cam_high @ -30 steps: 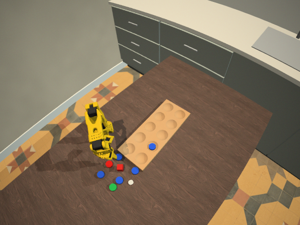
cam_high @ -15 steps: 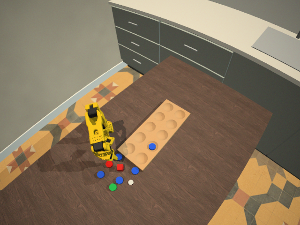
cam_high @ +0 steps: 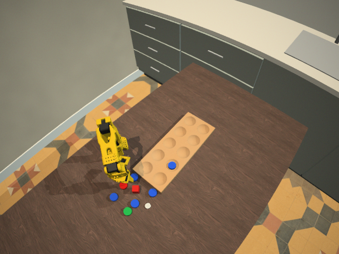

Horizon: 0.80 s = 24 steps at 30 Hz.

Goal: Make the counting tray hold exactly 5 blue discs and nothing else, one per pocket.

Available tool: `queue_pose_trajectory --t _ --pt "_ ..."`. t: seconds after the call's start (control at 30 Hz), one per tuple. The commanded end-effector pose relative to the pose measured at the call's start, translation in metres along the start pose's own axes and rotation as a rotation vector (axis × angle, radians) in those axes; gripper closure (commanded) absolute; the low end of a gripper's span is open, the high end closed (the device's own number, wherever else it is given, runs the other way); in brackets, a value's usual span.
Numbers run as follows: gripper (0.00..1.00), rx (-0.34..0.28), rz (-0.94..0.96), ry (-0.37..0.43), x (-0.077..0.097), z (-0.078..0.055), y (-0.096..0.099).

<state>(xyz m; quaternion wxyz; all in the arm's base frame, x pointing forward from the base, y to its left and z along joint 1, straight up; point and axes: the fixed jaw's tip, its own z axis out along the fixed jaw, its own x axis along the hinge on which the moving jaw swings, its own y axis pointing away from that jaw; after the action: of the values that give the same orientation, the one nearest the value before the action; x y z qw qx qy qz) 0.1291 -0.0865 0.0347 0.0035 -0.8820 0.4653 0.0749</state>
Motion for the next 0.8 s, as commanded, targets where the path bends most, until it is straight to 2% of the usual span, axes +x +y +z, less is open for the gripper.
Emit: queue_pose_trajectory --t 0.0,0.4,0.77 --pt "0.73 0.023 0.0 0.046 0.0055 -0.0058 -0.0021" --pt "0.76 0.023 0.0 0.046 0.0055 -0.0058 -0.0021" --pt "0.92 0.023 0.0 0.046 0.0055 -0.0058 -0.0021"
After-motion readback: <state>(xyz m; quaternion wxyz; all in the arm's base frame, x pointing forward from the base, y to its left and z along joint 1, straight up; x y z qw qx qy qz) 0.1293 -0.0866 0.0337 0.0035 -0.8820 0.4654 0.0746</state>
